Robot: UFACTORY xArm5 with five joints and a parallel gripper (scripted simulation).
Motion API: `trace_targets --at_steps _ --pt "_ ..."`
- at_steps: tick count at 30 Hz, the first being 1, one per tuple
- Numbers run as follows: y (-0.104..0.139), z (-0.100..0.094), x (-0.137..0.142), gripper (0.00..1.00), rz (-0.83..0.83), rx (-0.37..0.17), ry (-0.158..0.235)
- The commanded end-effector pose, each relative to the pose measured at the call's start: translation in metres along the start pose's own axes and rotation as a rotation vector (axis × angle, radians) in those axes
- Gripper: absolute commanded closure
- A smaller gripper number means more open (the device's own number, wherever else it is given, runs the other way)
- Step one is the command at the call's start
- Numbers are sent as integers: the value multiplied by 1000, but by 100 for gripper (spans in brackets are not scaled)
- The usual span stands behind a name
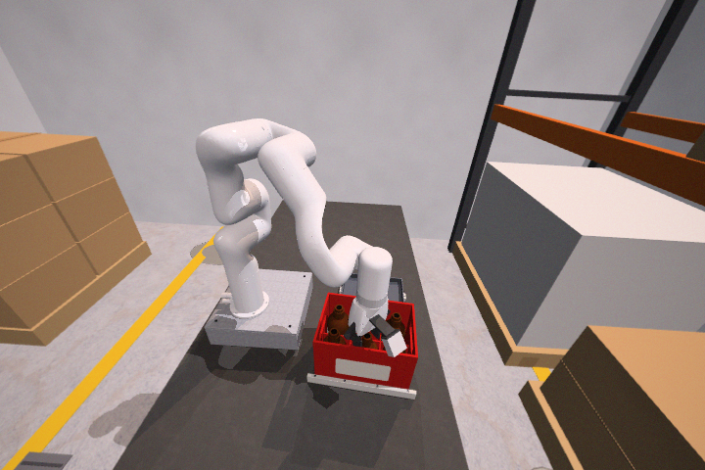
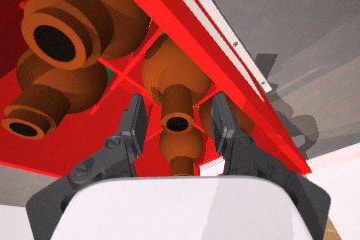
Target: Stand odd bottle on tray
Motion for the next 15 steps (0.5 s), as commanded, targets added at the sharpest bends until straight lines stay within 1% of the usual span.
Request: trace_targets --at_steps 1,7,15 --pt "-1 -1 0 35 0 4 -1" --pt "-1 -3 0 35 0 4 -1" --pt "-1 -12 0 35 0 4 -1"
Point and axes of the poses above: the point where the finger pads meet when closed, its own z axis out along the fingers, its own x axis across the jaws, y = z × x, the point moved 8 cm from there along -z, back along the fingers, and after that the axes turned 12 degrees about -z, right-handed, at the moved point
